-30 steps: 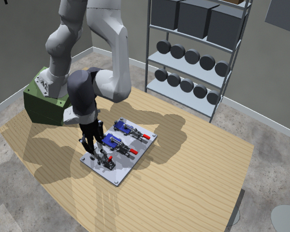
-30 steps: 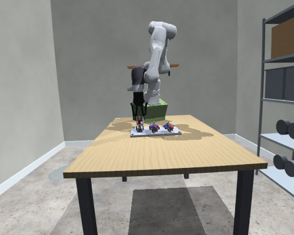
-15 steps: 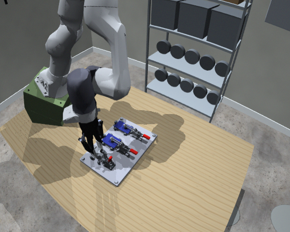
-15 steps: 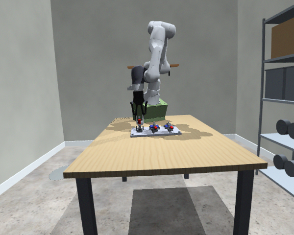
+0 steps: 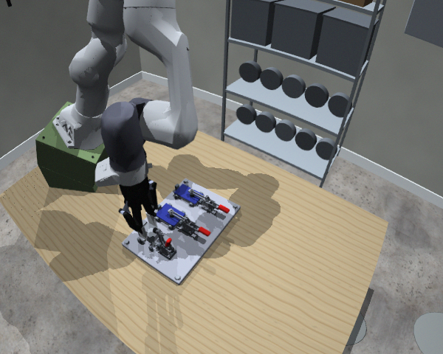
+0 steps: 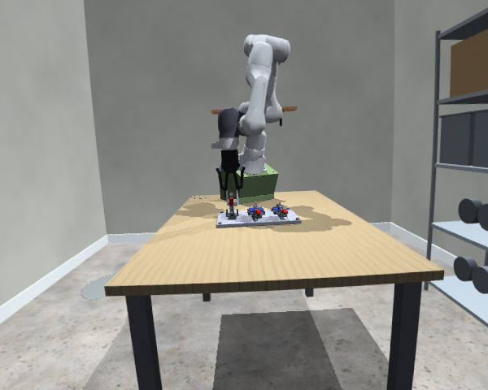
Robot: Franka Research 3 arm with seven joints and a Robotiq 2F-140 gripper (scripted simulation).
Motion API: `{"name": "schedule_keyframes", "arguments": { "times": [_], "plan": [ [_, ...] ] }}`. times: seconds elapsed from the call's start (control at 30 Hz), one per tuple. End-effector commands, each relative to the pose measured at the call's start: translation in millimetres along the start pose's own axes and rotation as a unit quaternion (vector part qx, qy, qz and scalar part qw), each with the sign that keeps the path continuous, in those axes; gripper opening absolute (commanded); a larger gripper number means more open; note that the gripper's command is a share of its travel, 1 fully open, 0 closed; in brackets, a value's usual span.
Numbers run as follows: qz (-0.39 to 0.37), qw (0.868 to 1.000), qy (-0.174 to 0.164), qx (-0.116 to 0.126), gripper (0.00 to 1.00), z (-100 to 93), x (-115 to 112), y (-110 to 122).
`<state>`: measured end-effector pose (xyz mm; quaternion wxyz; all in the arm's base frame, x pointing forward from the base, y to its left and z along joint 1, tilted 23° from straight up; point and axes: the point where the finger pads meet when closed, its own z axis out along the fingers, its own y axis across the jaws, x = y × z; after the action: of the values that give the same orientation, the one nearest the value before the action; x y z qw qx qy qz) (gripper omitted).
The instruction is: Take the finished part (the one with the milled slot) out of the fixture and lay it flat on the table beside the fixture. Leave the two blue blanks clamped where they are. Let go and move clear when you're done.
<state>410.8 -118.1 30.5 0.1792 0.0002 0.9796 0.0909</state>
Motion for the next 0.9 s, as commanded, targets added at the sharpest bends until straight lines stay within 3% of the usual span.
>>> {"name": "schedule_keyframes", "arguments": {
  "times": [0.0, 0.43, 0.87],
  "plan": [
    [0.014, 1.0, 0.002, 0.005, 0.0, -5.1, 1, -4],
    [0.014, 1.0, 0.002, 0.005, 0.0, -27.1, 6, -3],
    [0.014, 1.0, 0.002, 0.005, 0.0, -29.9, 7, -3]
  ]
}}
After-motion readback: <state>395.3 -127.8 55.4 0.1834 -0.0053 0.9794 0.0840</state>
